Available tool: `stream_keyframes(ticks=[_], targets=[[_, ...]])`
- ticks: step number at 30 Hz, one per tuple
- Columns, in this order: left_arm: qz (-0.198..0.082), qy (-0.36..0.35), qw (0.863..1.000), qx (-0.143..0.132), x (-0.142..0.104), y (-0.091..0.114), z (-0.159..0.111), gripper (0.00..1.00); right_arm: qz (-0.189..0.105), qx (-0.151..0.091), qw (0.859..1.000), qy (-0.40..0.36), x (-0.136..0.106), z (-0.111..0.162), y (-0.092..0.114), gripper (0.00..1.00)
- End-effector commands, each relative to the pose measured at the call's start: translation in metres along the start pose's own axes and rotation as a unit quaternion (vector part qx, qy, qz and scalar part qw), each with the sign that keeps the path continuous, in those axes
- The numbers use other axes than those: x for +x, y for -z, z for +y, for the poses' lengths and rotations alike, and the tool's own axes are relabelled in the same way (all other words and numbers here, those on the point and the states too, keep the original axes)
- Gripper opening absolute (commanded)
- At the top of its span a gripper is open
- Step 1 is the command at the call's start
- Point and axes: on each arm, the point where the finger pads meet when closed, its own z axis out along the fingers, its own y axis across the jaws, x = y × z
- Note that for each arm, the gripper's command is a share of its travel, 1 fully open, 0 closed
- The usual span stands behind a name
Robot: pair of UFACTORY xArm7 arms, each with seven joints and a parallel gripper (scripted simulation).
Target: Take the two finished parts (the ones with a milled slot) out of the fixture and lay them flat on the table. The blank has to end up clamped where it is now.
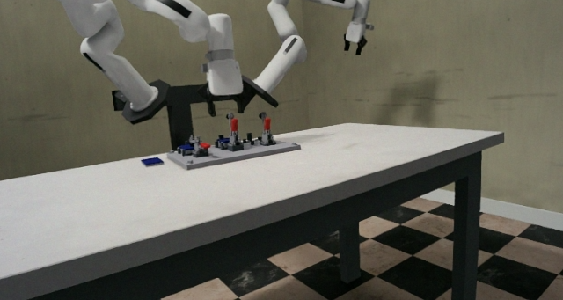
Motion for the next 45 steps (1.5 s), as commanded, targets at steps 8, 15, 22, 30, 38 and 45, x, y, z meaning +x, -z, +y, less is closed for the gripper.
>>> stream_keyframes(ticks=[8,15,22,30,38,45], targets=[[0.002,0.001,1.0,-0.001,0.001,0.002,0.0,1.0,-0.002,-0.003,1.0,0.0,0.028,0.002,0.003,1.0],[0.002,0.001,1.0,-0.001,0.001,0.002,0.0,1.0,-0.002,-0.003,1.0,0.0,0.03,0.002,0.003,1.0],[0.002,0.001,1.0,-0.001,0.001,0.002,0.0,1.0,-0.002,-0.003,1.0,0.0,0.03,0.002,0.001,1.0],[0.002,0.001,1.0,-0.001,0.001,0.002,0.0,1.0,-0.002,-0.003,1.0,0.0,0.03,0.002,-0.006,1.0],[0.002,0.001,1.0,-0.001,0.001,0.002,0.0,1.0,-0.002,-0.003,1.0,0.0,0.03,0.002,-0.025,1.0],[0.002,0.001,1.0,-0.001,0.001,0.002,0.0,1.0,-0.002,-0.002,1.0,0.0,0.03,0.002,-0.037,1.0]])
